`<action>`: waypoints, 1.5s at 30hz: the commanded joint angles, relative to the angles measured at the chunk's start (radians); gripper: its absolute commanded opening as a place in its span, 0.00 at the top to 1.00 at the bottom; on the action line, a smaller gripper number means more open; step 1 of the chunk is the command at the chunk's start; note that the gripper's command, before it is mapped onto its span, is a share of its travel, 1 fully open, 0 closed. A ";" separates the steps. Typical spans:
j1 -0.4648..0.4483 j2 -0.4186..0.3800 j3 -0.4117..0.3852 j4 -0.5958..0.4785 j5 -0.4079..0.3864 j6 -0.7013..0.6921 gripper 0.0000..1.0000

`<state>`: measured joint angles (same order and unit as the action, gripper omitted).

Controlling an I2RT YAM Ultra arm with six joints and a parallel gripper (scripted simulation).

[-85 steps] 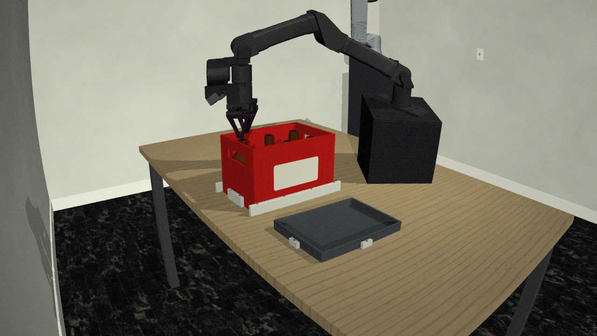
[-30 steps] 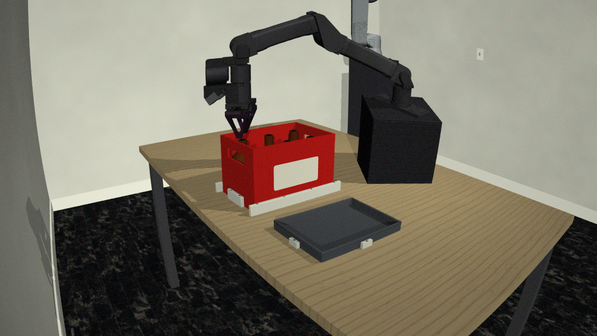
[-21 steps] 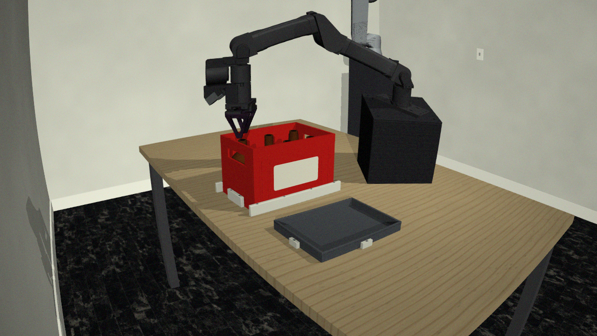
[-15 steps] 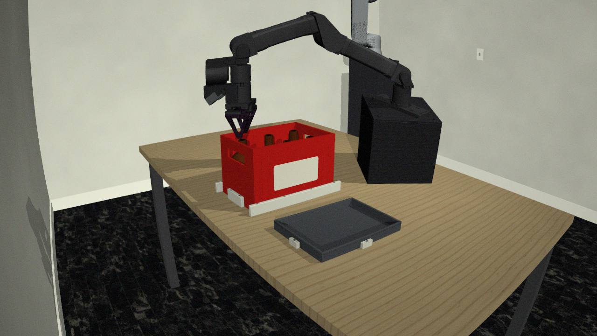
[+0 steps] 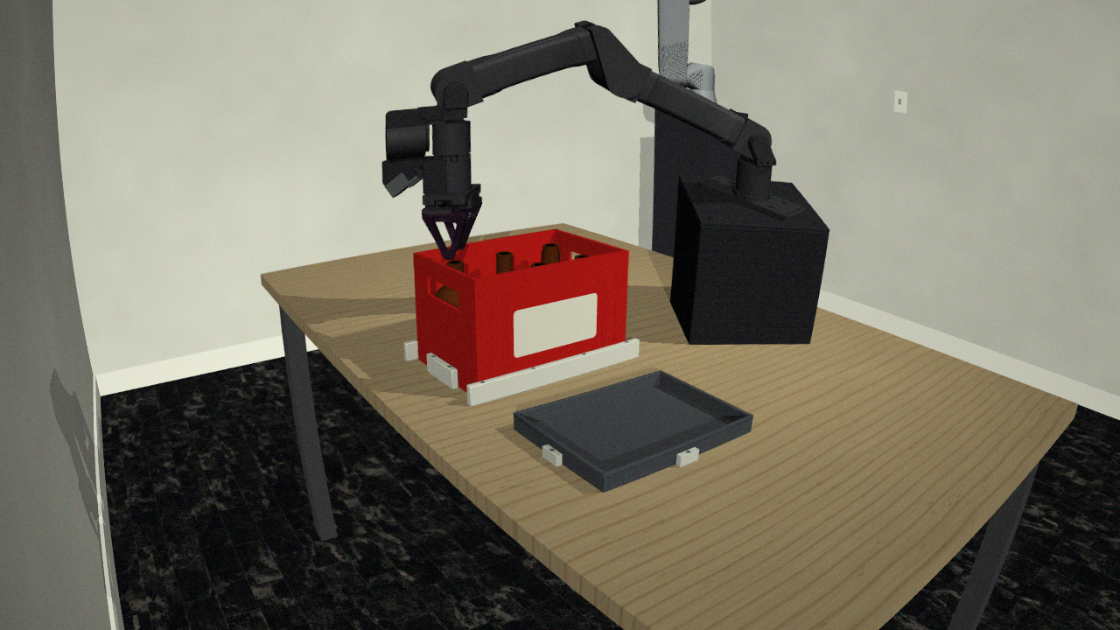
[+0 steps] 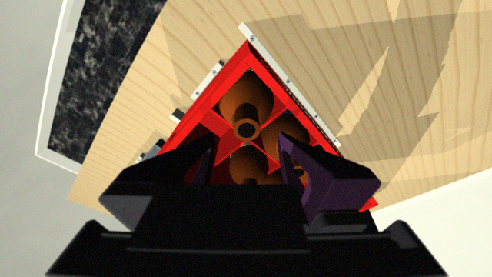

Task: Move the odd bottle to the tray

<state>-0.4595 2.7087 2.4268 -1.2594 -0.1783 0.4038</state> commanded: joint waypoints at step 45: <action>0.005 0.002 -0.025 0.052 -0.003 0.010 0.39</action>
<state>-0.4595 2.7193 2.4165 -1.2289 -0.1783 0.4065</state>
